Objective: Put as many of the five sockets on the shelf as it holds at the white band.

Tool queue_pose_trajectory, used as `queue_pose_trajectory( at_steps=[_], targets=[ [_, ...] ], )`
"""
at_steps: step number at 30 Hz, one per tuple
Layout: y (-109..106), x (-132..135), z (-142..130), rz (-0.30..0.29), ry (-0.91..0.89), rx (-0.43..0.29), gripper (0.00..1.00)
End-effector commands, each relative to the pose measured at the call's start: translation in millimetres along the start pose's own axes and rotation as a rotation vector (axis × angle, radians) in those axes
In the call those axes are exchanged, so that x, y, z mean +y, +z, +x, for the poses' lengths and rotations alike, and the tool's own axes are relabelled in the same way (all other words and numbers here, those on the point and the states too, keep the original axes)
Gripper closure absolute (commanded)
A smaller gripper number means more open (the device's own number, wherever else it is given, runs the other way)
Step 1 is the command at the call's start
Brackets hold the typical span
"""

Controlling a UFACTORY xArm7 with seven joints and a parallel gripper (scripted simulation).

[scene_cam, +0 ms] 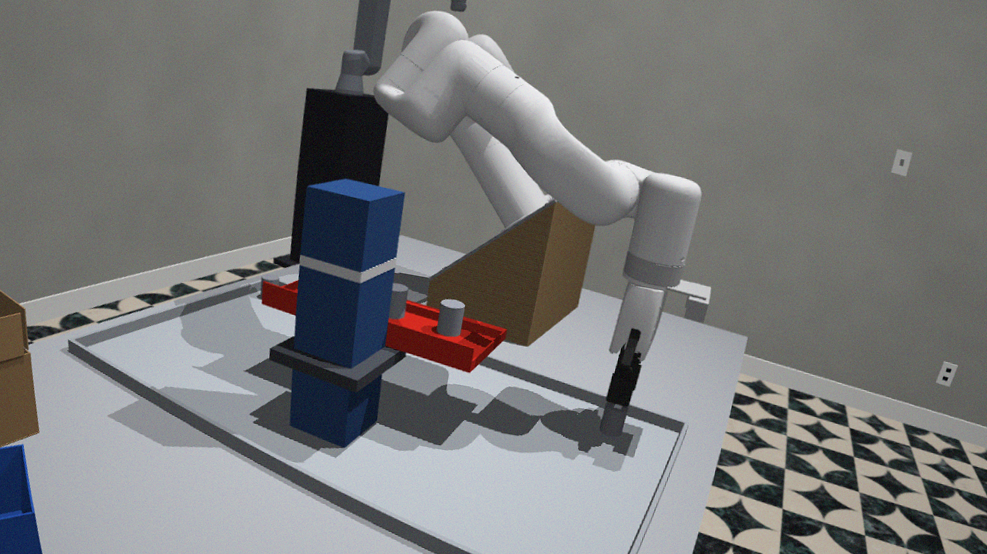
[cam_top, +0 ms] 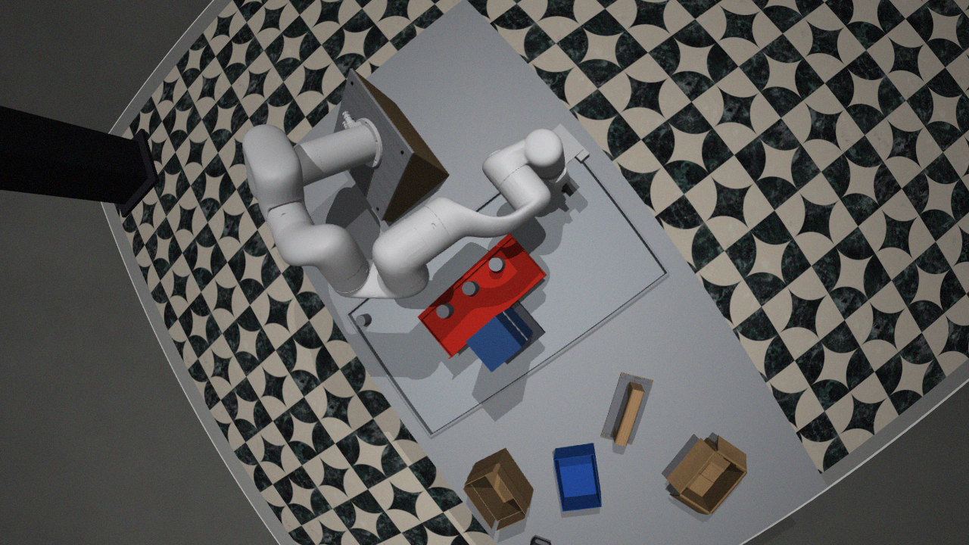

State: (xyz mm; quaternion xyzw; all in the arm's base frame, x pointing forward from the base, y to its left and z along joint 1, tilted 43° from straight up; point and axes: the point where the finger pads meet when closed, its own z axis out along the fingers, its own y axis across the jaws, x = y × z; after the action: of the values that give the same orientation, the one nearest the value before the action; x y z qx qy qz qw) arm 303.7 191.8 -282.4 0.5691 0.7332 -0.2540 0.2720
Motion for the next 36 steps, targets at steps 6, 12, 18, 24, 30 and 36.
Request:
queue_pose_trajectory(
  at_steps=[6,12,18,24,30,36],
  targets=[
    [-31,1,1,-0.003,0.0,0.004,0.48],
    [-38,1,1,-0.003,0.0,0.004,0.48],
    [-43,1,1,-0.003,0.0,0.004,0.48],
    [-44,1,1,-0.003,0.0,0.004,0.48],
    [-44,1,1,-0.003,0.0,0.004,0.48],
    [-46,0,1,-0.003,0.0,0.005,0.48]
  ],
)
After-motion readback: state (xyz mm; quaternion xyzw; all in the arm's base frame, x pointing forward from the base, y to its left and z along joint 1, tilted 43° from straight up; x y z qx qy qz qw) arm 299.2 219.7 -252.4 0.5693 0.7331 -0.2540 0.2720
